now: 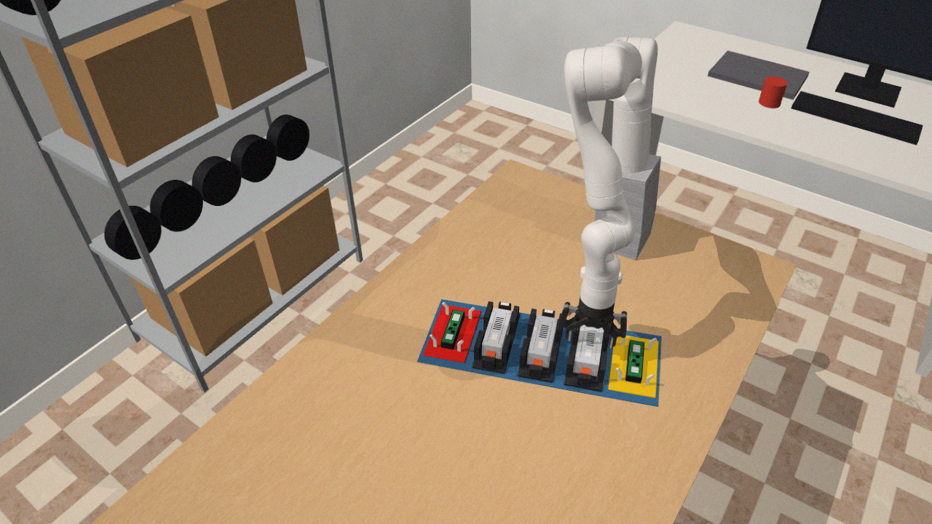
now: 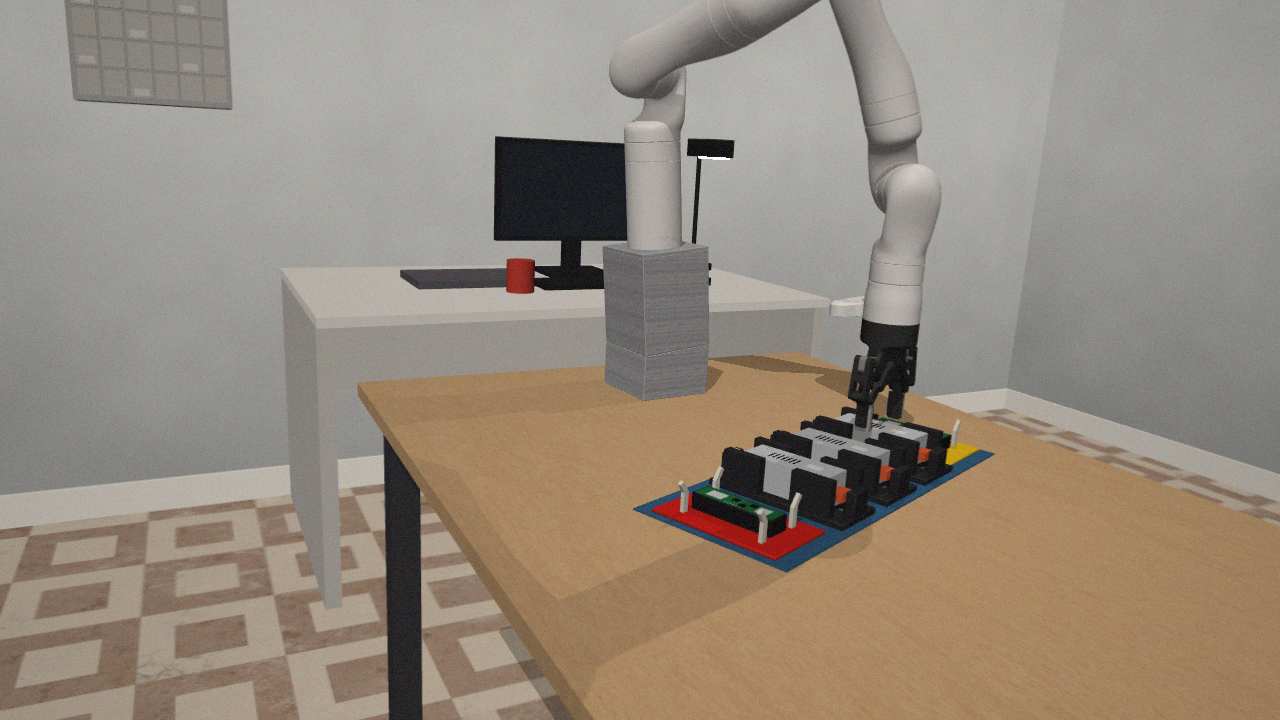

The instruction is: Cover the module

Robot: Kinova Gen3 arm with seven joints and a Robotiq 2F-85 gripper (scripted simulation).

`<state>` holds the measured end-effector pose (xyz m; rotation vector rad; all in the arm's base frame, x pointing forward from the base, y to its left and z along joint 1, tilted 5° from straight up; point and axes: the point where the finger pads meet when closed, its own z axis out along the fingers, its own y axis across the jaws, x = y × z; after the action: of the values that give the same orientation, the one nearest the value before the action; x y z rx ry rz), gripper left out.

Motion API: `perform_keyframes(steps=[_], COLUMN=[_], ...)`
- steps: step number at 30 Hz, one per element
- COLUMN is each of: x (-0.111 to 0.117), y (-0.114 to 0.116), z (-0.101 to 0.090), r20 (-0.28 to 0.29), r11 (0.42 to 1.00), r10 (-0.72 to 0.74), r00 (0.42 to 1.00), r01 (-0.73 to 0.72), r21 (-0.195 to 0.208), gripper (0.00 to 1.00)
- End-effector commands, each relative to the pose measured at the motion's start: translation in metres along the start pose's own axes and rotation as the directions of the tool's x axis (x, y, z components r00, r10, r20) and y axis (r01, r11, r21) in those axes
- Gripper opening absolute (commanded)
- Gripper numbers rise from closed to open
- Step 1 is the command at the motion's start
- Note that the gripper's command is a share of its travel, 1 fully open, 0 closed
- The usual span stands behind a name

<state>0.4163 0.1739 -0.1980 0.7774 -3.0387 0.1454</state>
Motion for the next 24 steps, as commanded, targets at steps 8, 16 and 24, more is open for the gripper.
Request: perform_keyframes(steps=[8,16,24], x=[-0.001,-0.001,-0.001], y=[0.000,0.000,0.000], z=[0.004,0.009,0.014], r20=[0.002,0.002,0.002], r11=[1.000,1.000,1.000], r10=[0.000,0.000,0.000], r00=[1.000,1.000,1.000], r01=[0.000,0.000,0.000], r21=[0.000,0.000,0.000], gripper=[1.00,1.00,1.00])
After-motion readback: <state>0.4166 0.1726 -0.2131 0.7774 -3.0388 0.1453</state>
